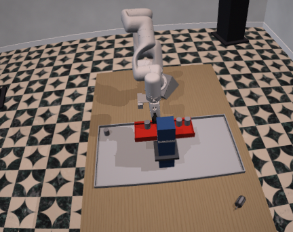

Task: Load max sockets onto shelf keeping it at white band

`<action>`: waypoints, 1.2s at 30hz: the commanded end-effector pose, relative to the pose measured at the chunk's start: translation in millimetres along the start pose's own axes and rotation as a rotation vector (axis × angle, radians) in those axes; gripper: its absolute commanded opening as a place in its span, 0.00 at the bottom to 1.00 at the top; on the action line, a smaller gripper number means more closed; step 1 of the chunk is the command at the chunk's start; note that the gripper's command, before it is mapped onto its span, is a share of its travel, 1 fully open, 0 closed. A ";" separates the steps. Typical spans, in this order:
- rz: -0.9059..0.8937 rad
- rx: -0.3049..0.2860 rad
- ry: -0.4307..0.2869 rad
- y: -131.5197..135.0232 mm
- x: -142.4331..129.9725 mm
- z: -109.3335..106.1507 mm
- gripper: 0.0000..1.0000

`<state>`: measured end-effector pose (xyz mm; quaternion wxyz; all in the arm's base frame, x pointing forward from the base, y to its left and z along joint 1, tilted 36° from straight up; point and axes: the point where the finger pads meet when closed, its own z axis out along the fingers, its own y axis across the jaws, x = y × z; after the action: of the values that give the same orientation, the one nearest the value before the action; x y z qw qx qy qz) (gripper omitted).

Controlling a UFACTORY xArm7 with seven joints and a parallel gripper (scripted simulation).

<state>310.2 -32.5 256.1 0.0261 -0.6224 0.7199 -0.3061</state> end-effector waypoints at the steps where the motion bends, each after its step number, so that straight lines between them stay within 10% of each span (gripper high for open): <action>1: 0.000 0.006 -0.001 -1.9 -0.3 -6.4 0.00; 36: 0.000 0.006 -0.001 -1.8 -0.3 -34.6 0.00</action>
<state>297.0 -19.7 281.5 0.0259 -0.6224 0.7199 -0.3060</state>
